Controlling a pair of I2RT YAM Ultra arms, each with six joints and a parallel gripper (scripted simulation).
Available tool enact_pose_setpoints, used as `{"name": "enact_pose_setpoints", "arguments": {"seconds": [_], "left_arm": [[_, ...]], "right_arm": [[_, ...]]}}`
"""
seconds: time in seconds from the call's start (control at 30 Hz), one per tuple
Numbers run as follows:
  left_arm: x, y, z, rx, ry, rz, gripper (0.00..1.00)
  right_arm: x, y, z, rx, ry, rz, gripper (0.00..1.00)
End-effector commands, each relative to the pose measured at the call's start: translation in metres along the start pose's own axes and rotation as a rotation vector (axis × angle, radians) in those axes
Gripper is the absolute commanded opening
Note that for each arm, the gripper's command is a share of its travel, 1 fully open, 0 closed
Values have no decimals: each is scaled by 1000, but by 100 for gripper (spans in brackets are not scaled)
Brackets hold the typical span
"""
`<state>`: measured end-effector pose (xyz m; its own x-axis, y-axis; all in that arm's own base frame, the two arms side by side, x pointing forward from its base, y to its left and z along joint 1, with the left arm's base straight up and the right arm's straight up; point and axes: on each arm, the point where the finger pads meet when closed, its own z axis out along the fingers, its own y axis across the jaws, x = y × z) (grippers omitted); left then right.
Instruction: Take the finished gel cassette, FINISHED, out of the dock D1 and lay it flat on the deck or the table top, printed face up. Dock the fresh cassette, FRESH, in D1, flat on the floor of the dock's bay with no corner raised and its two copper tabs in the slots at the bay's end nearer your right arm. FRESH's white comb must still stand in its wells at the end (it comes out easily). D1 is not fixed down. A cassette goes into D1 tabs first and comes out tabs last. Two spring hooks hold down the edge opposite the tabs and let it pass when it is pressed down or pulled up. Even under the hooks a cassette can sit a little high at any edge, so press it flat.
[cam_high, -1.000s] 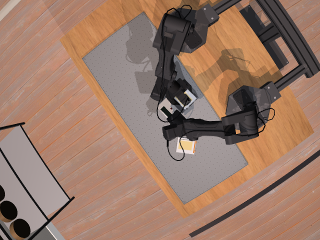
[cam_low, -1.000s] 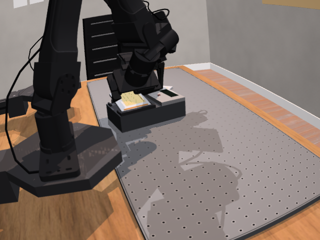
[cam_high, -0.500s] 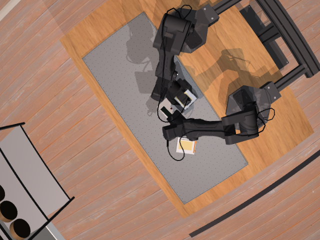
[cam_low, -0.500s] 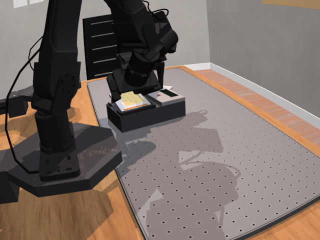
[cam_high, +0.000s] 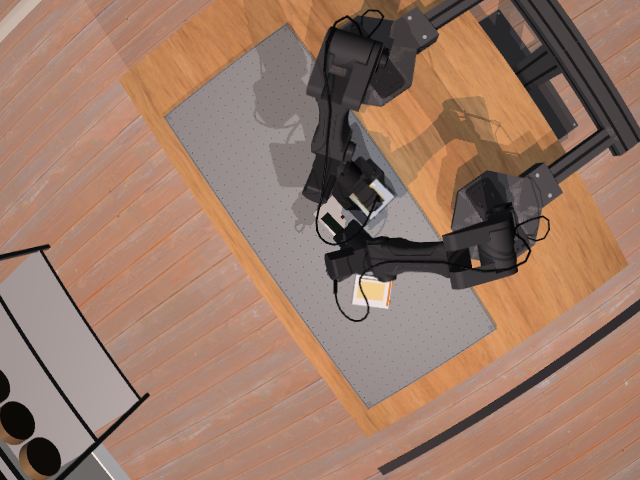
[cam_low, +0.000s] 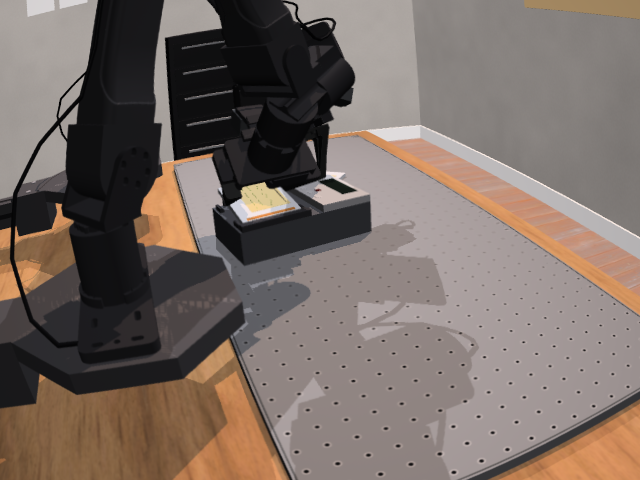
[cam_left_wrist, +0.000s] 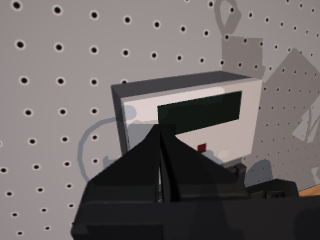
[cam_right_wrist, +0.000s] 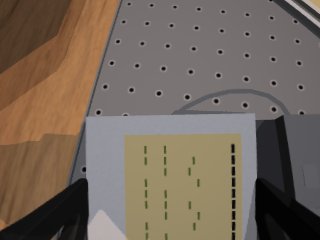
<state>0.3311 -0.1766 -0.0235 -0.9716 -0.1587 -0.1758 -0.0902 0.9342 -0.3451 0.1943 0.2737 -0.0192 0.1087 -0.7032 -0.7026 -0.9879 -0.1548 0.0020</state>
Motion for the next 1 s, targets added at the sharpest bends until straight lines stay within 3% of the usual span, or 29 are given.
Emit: {"name": "enact_pose_setpoints", "arguments": {"seconds": [0.0, 0.97], "left_arm": [[51, 52, 26, -173, 143, -40, 0], [51, 52, 26, -173, 143, -40, 0]], "right_arm": [[-12, 0, -3, 12, -37, -33, 0], [-17, 1, -2, 7, -47, -38, 0]]}}
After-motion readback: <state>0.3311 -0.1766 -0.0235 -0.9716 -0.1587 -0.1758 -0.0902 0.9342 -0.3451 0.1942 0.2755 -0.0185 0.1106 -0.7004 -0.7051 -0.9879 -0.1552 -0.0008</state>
